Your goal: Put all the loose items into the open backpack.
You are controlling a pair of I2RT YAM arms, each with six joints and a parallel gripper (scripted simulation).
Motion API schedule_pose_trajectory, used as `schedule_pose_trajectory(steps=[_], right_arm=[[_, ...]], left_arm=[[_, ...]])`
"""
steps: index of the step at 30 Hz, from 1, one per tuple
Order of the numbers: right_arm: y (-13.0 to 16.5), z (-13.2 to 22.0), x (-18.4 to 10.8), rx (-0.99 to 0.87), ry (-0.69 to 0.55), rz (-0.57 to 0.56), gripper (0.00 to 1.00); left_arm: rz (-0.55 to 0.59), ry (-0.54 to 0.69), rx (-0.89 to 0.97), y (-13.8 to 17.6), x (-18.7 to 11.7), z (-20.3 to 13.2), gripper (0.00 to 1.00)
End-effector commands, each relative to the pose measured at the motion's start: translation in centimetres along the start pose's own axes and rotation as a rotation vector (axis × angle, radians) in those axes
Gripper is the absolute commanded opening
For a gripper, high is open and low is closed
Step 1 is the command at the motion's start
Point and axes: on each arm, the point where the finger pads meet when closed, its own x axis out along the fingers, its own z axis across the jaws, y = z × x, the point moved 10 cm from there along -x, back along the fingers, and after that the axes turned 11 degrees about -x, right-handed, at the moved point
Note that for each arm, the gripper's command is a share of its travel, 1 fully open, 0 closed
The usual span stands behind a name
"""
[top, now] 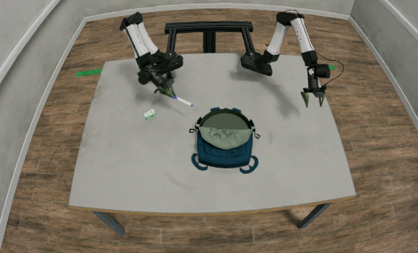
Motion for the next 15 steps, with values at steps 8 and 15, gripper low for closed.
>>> schedule_pose_trajectory(steps=[8,15], right_arm=[[-4.9,-2.3,8.0,-0.142,-0.102,0.001,0.06],[-9.1,-1.9,13.7,-0.284,-0.31,-0.031,0.06]], left_arm=[[-0.012,-0.001,0.002,-0.3,-0.2,0.0,0.9],[-0.012,-0.001,0.002,-0.3,-0.2,0.0,0.9]])
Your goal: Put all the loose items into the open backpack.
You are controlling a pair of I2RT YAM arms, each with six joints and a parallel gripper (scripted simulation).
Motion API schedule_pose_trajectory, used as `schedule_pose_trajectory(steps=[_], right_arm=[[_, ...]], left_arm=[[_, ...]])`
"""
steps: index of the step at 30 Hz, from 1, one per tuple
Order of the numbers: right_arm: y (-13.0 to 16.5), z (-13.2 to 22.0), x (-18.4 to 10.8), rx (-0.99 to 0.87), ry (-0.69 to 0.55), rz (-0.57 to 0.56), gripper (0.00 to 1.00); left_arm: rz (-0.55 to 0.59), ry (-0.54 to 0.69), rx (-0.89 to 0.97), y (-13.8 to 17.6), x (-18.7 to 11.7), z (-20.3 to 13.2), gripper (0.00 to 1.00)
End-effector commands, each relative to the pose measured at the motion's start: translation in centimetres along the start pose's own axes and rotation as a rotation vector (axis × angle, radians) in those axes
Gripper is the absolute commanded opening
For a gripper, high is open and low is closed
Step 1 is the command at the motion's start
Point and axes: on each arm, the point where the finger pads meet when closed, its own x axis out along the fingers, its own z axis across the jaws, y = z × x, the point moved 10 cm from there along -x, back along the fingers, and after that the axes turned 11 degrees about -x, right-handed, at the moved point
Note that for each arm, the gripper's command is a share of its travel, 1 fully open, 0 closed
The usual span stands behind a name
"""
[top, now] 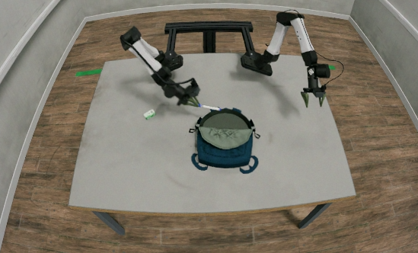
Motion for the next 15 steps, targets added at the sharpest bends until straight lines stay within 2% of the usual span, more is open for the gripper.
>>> schedule_pose_trajectory(steps=[1,3,5,13,15], right_arm=[[-2.1,-1.5,2.8,-0.083,-0.082,-0.025,0.06],[-3.3,-2.1,4.5,-0.122,-0.132,-0.034,0.06],[-3.3,-2.1,4.5,-0.122,-0.132,-0.034,0.06],[-8.2,-4.6,11.4,-0.278,-0.332,-0.071,0.06],[-8.5,-4.7,11.8,-0.285,-0.341,-0.072,0.06]], left_arm=[[-0.012,-0.001,0.002,-0.3,-0.2,0.0,0.9],[-0.012,-0.001,0.002,-0.3,-0.2,0.0,0.9],[-0.012,-0.001,0.002,-0.3,-0.2,0.0,0.9],[-0.012,-0.001,0.002,-0.3,-0.2,0.0,0.9],[-0.012,-0.001,0.002,-0.3,-0.2,0.0,0.9]])
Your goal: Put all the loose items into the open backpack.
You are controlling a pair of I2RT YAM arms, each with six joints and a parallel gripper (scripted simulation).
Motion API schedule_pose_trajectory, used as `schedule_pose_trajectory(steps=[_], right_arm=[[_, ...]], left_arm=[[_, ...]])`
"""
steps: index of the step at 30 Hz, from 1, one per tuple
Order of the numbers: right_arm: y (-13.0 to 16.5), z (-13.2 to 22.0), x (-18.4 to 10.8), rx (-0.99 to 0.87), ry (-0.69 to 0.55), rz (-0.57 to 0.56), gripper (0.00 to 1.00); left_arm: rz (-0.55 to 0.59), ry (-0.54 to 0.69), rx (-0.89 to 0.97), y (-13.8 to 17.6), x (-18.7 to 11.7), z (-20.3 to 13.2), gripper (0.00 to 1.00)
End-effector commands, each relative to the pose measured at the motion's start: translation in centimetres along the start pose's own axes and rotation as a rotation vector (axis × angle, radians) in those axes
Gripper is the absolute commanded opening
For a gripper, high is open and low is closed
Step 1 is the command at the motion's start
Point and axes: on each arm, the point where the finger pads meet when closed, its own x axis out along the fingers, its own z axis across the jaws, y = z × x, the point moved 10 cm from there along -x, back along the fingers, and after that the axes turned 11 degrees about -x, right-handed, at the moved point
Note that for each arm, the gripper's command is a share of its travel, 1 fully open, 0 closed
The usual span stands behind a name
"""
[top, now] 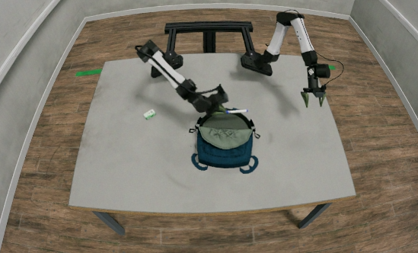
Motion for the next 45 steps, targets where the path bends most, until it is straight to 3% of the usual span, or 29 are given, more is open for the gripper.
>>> schedule_pose_trajectory(steps=[1,21,24,25,45], right_arm=[[-0.4,-0.2,0.7,-0.03,-0.122,-0.005,0.06],[4.1,0.9,3.5,-0.018,-0.108,-0.003,0.06],[4.2,0.6,3.5,-0.021,-0.1,-0.004,0.06],[3.2,-1.1,1.6,-0.045,-0.039,-0.012,0.06],[4.2,-0.1,1.3,-0.027,-0.093,-0.003,0.06]], left_arm=[[-0.012,-0.001,0.002,-0.3,-0.2,0.0,0.9],[-0.012,-0.001,0.002,-0.3,-0.2,0.0,0.9],[-0.012,-0.001,0.002,-0.3,-0.2,0.0,0.9],[-0.012,-0.001,0.002,-0.3,-0.2,0.0,0.9],[-0.012,-0.001,0.002,-0.3,-0.2,0.0,0.9]])
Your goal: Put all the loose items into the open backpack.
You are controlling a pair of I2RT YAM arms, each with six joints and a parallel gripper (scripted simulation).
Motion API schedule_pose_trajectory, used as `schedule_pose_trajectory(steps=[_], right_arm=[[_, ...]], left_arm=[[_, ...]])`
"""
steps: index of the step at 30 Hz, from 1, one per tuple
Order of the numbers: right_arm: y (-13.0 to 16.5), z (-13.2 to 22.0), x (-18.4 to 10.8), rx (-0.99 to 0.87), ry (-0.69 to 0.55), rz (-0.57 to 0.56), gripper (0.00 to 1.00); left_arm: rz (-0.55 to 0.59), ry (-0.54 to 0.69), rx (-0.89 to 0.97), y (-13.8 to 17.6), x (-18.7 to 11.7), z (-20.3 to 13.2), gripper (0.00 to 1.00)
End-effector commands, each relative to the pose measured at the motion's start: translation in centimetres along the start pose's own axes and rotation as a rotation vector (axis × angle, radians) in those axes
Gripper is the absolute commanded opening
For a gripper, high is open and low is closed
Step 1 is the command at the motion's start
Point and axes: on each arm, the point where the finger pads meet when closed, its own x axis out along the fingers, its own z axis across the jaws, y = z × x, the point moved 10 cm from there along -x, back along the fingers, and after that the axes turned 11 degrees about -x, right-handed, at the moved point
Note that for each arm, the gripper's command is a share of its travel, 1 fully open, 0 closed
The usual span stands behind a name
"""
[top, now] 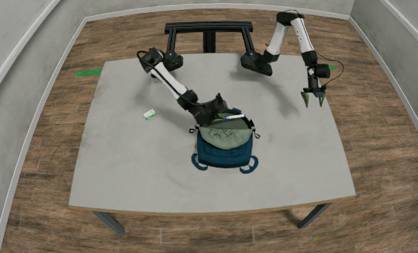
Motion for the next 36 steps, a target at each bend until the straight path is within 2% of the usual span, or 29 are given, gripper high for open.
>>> schedule_pose_trajectory(steps=[1,6,7,11,16,18,19,20,25,28,34,36], right_arm=[[-0.1,-0.4,-1.2,-0.009,0.016,-0.008,0.06],[-0.1,-0.3,-1.4,-0.008,0.017,-0.008,0.06],[1.0,0.6,0.7,0.004,-0.013,-0.007,0.06],[1.9,0.2,1.3,-0.002,0.003,-0.007,0.06],[2.5,0.0,1.8,-0.006,0.013,-0.011,0.06],[1.8,-1.2,0.1,-0.025,0.056,-0.013,0.06],[1.9,-1.2,0.2,-0.024,0.054,-0.013,0.06],[2.7,-0.1,1.9,-0.006,0.013,-0.01,0.06],[3.5,0.1,2.5,-0.006,0.012,-0.008,0.06],[3.0,-0.9,1.1,-0.022,0.051,-0.01,0.06],[3.8,0.2,2.7,-0.004,0.009,-0.007,0.06],[3.7,0.0,2.4,-0.007,0.016,-0.006,0.06]], left_arm=[[-0.012,-0.001,0.002,-0.3,-0.2,0.0,0.9],[-0.012,-0.001,0.002,-0.3,-0.2,0.0,0.9],[-0.012,-0.001,0.002,-0.3,-0.2,0.0,0.9],[-0.012,-0.001,0.002,-0.3,-0.2,0.0,0.9],[-0.012,-0.001,0.002,-0.3,-0.2,0.0,0.9],[-0.012,-0.001,0.002,-0.3,-0.2,0.0,0.9],[-0.012,-0.001,0.002,-0.3,-0.2,0.0,0.9],[-0.012,-0.001,0.002,-0.3,-0.2,0.0,0.9],[-0.012,-0.001,0.002,-0.3,-0.2,0.0,0.9],[-0.012,-0.001,0.002,-0.3,-0.2,0.0,0.9],[-0.012,-0.001,0.002,-0.3,-0.2,0.0,0.9],[-0.012,-0.001,0.002,-0.3,-0.2,0.0,0.9]])
